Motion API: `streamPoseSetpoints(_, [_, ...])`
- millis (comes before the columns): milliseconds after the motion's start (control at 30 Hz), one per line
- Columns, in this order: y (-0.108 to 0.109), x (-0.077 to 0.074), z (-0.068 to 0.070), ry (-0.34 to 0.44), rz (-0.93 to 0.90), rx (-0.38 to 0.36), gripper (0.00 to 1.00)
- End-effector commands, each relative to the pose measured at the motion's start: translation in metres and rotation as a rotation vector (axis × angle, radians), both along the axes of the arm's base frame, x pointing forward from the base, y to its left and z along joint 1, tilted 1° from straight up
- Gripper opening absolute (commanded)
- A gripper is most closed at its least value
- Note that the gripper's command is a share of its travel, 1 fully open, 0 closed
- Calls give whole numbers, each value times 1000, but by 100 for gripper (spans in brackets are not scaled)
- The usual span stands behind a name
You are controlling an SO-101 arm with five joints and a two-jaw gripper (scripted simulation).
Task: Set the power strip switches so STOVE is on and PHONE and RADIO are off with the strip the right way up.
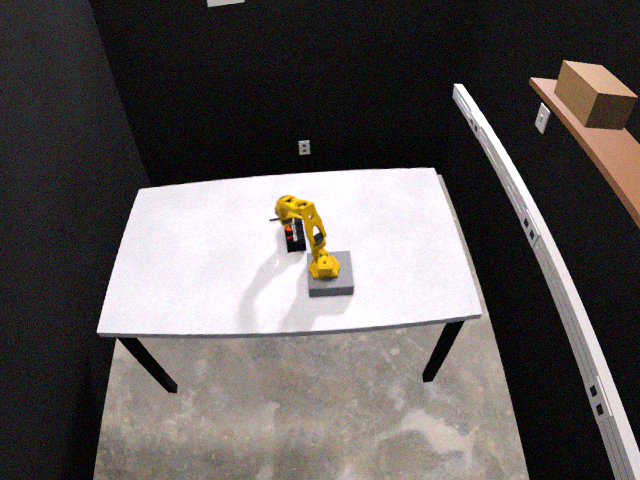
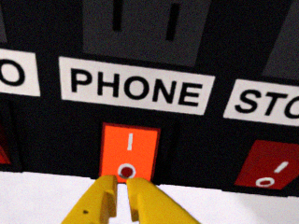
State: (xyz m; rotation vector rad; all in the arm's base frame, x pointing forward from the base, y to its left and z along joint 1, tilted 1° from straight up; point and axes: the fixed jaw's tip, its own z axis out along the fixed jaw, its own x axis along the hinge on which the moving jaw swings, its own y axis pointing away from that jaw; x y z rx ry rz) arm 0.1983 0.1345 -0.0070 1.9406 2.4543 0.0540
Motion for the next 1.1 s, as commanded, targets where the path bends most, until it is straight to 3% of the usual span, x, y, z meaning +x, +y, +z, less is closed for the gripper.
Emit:
streamPoseSetpoints(0, [-4, -7, -13, 40, 7, -26, 0])
streamPoseSetpoints(1067, [-5, -11, -20, 40, 16, -26, 0])
